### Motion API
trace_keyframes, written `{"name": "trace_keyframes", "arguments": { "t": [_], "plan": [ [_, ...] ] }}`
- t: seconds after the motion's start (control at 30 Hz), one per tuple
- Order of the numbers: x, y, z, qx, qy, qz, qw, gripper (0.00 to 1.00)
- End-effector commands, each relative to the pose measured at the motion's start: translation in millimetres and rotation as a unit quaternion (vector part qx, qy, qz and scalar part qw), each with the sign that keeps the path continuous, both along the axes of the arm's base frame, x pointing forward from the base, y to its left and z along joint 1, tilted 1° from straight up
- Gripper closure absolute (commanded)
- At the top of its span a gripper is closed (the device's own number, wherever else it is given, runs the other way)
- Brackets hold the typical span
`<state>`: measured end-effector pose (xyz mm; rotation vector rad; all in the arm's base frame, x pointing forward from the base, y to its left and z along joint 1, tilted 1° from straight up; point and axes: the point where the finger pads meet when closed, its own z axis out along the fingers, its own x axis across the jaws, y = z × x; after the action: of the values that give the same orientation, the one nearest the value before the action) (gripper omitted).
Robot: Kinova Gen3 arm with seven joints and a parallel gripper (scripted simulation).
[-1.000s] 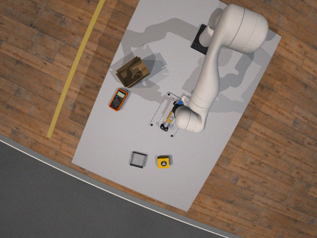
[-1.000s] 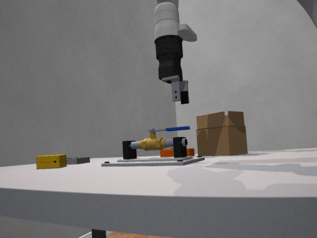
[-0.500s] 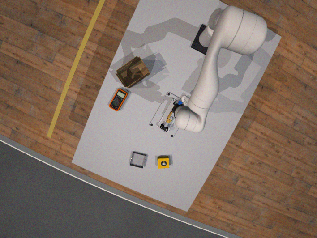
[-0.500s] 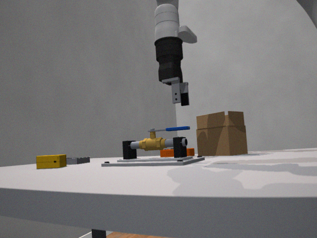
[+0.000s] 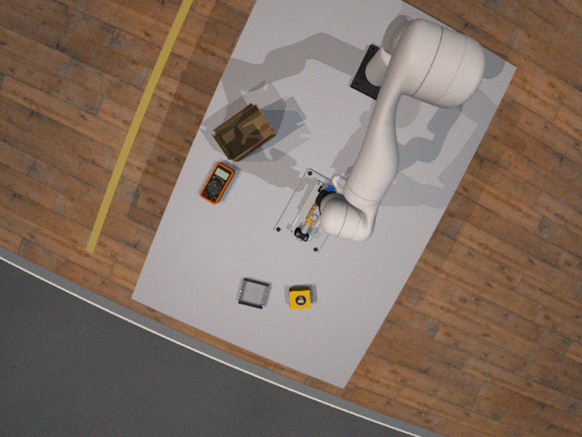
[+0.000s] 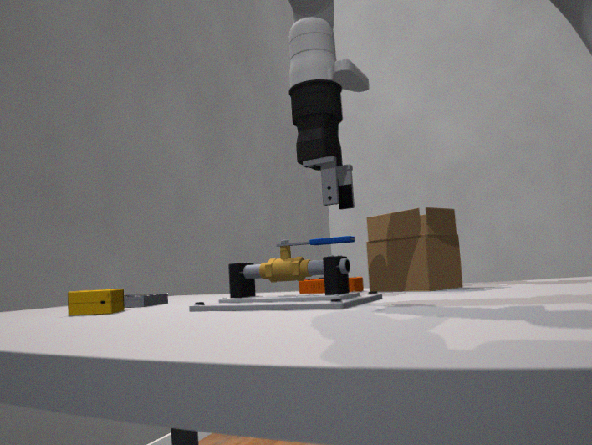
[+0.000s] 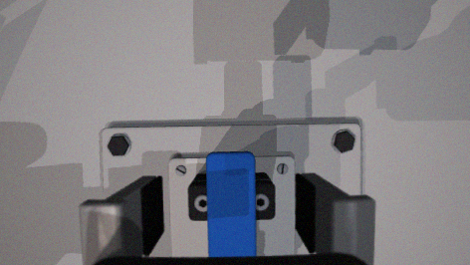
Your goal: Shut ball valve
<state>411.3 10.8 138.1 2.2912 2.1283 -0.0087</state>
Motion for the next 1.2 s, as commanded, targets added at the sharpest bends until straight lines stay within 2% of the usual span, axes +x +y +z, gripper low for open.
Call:
{"name": "trace_keyframes", "arguments": {
  "t": [0.0,0.4,1.17],
  "plan": [
    [0.4,0.0,-3.2,0.000,-0.001,0.000,1.000,0.00],
    [0.5,0.0,-23.4,0.000,-0.001,0.000,1.000,0.00],
    [0.6,0.0,-35.6,0.000,-0.001,0.000,1.000,0.00]
  ]
}}
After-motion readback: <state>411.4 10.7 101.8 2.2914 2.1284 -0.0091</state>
